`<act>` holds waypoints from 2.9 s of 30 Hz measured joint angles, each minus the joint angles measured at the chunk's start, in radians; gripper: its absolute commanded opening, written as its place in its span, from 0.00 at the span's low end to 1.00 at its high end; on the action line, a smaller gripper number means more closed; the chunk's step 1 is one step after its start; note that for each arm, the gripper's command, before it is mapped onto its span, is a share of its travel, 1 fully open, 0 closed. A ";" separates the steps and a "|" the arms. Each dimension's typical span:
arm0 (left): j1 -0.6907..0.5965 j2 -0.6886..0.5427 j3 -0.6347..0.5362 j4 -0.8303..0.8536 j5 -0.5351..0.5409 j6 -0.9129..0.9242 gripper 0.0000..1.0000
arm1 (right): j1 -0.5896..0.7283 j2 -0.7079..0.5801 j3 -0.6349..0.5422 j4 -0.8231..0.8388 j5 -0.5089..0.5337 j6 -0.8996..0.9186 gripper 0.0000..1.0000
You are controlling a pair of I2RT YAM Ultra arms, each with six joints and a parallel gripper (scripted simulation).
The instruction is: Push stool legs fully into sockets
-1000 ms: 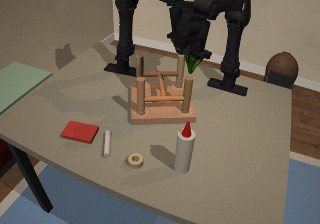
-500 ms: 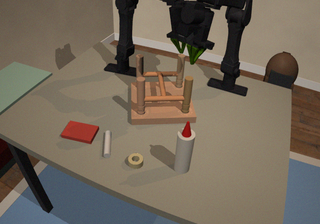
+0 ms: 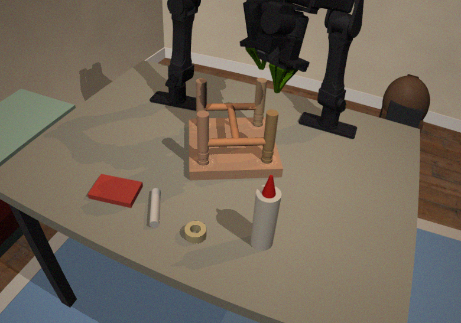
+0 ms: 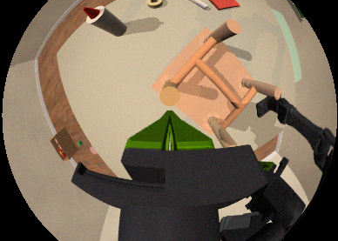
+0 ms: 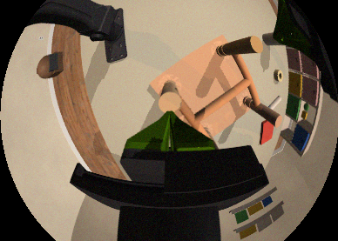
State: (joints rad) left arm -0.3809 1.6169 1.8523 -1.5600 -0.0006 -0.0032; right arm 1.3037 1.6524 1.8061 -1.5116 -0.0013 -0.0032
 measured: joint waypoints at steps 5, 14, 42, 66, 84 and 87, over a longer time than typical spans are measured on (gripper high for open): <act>0.000 0.000 0.000 0.000 0.000 0.000 0.00 | 0.000 -0.024 0.055 -0.016 0.000 0.000 0.00; 0.011 -0.014 -0.025 0.043 0.000 0.000 0.00 | -0.043 -0.047 0.031 0.002 0.003 0.000 0.00; 0.171 -0.255 -0.357 0.674 0.000 0.002 0.00 | -0.581 -0.293 -0.308 0.622 0.002 0.001 0.00; 0.334 -0.507 -0.708 1.374 0.001 0.003 0.00 | -1.140 -0.541 -0.661 1.309 0.002 0.001 0.00; 0.383 -0.573 -0.809 1.565 0.001 0.003 0.00 | -1.307 -0.606 -0.761 1.516 -0.002 0.006 0.00; 0.383 -0.573 -0.810 1.565 0.001 0.003 0.00 | -1.308 -0.607 -0.760 1.519 -0.002 0.007 0.00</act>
State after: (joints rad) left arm 0.0017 1.0435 1.0424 0.0051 0.0002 -0.0002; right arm -0.0040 1.0454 1.0458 0.0074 -0.0029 0.0036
